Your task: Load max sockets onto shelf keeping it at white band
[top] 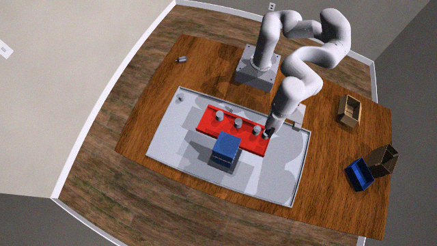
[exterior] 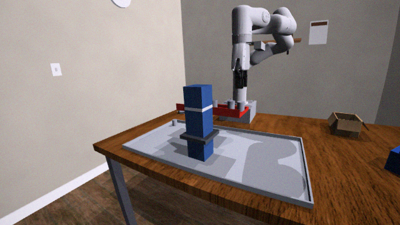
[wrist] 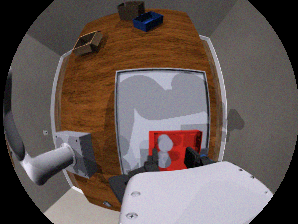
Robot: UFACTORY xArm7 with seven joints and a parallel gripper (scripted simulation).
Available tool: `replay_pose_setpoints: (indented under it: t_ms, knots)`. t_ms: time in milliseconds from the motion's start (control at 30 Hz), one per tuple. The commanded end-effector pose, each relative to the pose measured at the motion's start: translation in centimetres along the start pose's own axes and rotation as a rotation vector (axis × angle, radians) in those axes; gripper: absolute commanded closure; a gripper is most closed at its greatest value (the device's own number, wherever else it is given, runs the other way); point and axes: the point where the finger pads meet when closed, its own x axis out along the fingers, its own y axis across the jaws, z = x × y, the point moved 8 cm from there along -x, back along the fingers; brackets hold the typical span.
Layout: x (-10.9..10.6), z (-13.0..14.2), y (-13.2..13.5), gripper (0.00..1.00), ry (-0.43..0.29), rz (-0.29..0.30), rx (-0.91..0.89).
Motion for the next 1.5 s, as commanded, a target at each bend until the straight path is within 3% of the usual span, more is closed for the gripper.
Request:
replay_pose_setpoints:
  t_ms: [0, 133, 167, 267, 367, 433, 533, 567, 733, 933, 1000, 1100, 1133, 1200, 1233, 1267, 1300, 1333, 1367, 1400, 1467]
  knots:
    - [-0.2, 0.0, 0.1, 0.48, 0.001, 0.004, 0.000]
    - [-0.2, 0.0, 0.1, 0.48, 0.001, 0.004, 0.000]
    - [-0.2, 0.1, 0.0, 0.00, 0.000, 0.004, 0.000]
    - [-1.3, 3.9, -3.0, 0.00, -0.025, 0.009, 0.008]
    - [-1.3, 3.9, -3.0, 0.00, -0.025, 0.009, 0.008]
    - [-2.2, 8.3, -7.5, 0.00, -0.032, 0.010, 0.011]
    - [-2.2, 8.3, -7.5, 0.00, -0.032, 0.010, 0.011]
    - [-2.3, 10.2, -9.8, 0.00, -0.025, 0.008, 0.010]
    - [-2.0, 12.7, -13.6, 0.00, 0.000, 0.004, 0.001]
    - [-2.5, 12.9, -13.8, 0.00, -0.004, 0.019, -0.005]
    - [-4.0, 13.3, -14.2, 0.00, -0.017, 0.065, -0.022]
    - [-8.2, 14.3, -16.0, 0.00, -0.054, 0.200, -0.074]
    - [-8.2, 14.3, -16.0, 0.00, -0.054, 0.200, -0.074]
    - [-11.7, 15.0, -18.2, 0.00, -0.086, 0.325, -0.128]
    - [-11.7, 15.0, -18.2, 0.00, -0.086, 0.325, -0.128]
    - [-13.5, 15.3, -19.6, 0.00, -0.103, 0.394, -0.158]
    - [-13.5, 15.3, -19.6, 0.00, -0.103, 0.394, -0.158]
    - [-15.1, 15.6, -21.1, 0.00, -0.120, 0.463, -0.191]
    - [-15.1, 15.6, -21.1, 0.00, -0.120, 0.463, -0.191]
    - [-16.5, 15.9, -22.7, 0.00, -0.135, 0.532, -0.223]
    - [-16.5, 15.9, -22.7, 0.00, -0.135, 0.532, -0.223]
